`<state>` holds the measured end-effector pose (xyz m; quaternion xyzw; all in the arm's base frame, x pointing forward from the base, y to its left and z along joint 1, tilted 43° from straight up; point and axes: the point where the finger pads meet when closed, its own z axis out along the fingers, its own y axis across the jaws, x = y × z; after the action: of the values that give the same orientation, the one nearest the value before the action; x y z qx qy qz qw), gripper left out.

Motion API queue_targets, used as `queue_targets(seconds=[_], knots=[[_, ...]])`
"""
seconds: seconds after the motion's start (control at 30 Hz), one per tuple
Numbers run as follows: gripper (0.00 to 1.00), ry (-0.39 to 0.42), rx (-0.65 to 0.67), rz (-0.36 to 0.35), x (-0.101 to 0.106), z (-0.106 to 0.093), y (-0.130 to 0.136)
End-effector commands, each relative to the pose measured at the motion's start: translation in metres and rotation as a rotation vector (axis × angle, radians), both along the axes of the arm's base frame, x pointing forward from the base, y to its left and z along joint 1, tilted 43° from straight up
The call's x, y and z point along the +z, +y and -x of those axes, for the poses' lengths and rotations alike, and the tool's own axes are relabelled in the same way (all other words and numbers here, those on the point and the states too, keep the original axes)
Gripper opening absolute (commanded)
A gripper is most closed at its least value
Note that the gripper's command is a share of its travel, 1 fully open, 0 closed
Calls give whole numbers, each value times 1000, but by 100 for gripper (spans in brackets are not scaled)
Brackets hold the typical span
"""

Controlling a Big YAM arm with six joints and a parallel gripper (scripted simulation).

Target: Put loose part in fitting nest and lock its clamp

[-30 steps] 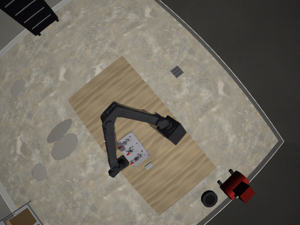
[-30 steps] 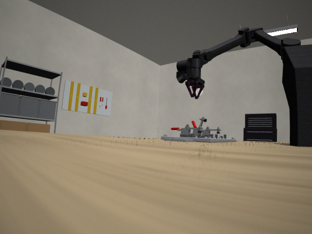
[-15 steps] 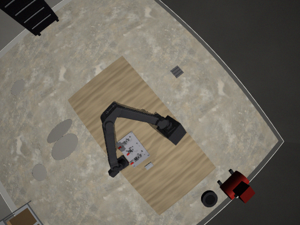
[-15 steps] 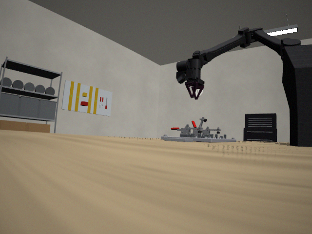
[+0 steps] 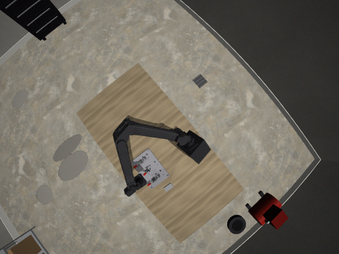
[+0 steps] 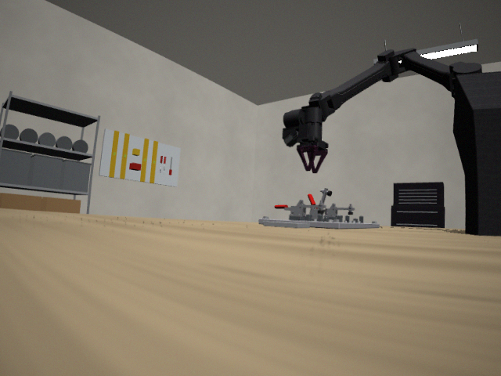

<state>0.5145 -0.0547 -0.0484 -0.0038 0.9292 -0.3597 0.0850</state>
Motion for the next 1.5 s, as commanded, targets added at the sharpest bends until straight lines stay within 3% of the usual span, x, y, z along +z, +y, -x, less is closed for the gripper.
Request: queue_targets(seconds=[0.0, 0.63, 1.47], knots=[[45, 32, -5, 4, -25, 2, -23], [45, 14, -5, 4, -53, -13, -53], [45, 16, -7, 4, -53, -12, -53]])
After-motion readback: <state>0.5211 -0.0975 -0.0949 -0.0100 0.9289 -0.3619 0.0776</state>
